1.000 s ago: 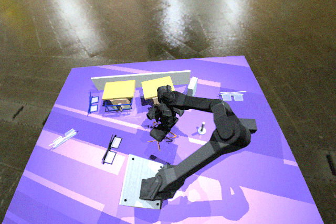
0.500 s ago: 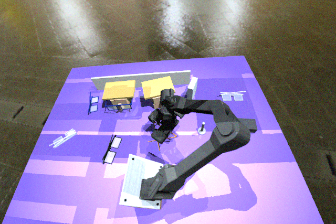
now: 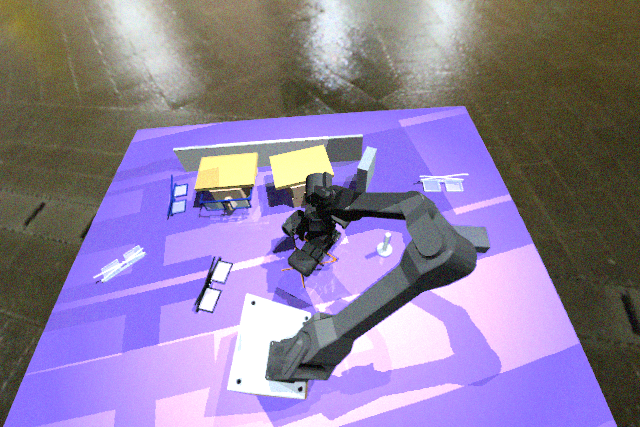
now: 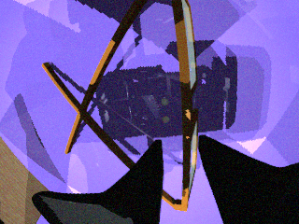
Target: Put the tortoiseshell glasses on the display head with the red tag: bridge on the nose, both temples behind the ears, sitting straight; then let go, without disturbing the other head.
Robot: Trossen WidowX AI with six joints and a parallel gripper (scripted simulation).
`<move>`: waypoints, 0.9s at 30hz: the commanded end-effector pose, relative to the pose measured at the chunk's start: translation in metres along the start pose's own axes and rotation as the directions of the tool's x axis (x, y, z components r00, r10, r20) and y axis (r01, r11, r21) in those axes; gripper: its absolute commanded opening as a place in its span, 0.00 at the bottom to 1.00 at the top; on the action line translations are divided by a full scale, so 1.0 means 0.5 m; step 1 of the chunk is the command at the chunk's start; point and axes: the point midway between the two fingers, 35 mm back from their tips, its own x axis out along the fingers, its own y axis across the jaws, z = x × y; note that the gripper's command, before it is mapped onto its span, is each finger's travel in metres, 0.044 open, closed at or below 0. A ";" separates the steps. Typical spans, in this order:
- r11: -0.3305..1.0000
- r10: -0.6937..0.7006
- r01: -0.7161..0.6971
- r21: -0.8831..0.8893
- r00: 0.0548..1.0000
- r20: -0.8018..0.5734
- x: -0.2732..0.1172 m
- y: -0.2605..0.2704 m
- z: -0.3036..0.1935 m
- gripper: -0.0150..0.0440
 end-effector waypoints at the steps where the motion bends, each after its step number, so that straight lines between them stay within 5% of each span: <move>1: 1.000 0.000 0.000 0.000 1.000 0.000 0.000 0.000 0.000 0.45; 18: 1.000 0.000 0.000 0.000 1.000 0.000 0.000 0.000 0.000 0.25; 27: 1.000 0.002 -0.002 0.000 1.000 0.004 -0.027 -0.002 0.005 0.25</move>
